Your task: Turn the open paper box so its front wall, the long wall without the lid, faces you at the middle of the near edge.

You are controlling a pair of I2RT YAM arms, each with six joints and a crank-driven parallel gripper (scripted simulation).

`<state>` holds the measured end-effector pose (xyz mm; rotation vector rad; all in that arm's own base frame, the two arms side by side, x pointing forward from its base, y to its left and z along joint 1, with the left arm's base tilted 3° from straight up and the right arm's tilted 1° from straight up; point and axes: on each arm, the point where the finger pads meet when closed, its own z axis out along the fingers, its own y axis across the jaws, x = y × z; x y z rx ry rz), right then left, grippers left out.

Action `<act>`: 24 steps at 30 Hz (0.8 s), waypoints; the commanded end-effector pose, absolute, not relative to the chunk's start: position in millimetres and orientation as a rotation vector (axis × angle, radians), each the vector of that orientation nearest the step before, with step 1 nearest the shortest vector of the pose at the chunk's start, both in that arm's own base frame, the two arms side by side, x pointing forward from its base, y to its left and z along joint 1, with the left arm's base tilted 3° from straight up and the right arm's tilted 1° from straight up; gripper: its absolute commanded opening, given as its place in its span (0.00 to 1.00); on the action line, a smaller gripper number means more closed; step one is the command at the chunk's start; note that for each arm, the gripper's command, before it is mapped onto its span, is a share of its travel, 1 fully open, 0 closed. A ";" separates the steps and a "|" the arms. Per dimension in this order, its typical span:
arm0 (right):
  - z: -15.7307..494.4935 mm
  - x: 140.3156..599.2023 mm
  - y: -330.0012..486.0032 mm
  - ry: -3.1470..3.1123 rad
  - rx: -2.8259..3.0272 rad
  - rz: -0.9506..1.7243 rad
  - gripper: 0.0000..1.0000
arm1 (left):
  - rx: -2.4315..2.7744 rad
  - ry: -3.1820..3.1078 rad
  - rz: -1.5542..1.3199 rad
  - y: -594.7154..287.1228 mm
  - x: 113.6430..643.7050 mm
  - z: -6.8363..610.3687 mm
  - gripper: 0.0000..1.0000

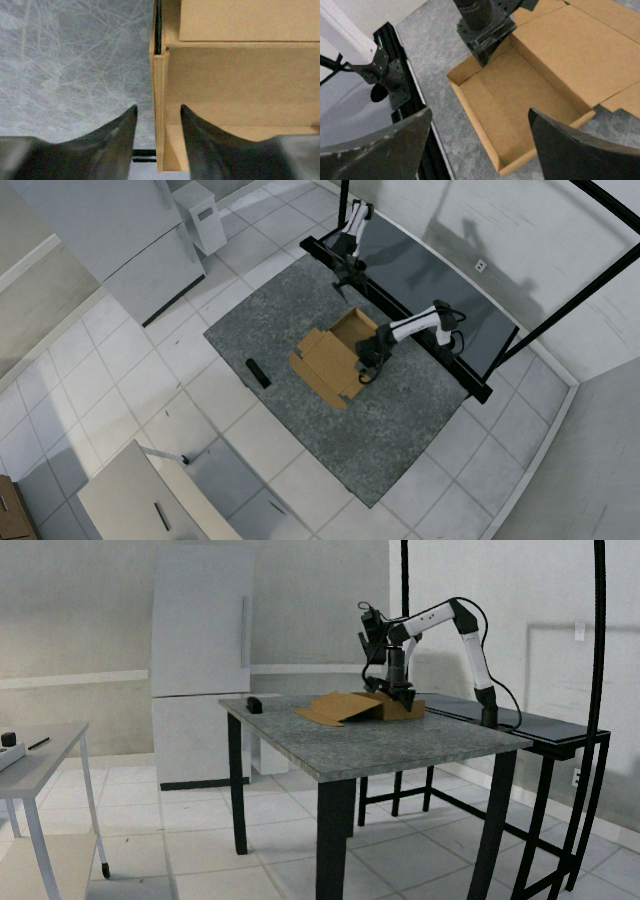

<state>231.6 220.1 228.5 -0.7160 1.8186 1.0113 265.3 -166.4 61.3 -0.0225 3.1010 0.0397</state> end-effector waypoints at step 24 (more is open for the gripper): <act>278.6 238.6 233.3 1.693 -0.729 1.064 1.00 | -0.008 3.072 0.005 -172.2 261.9 168.8 1.00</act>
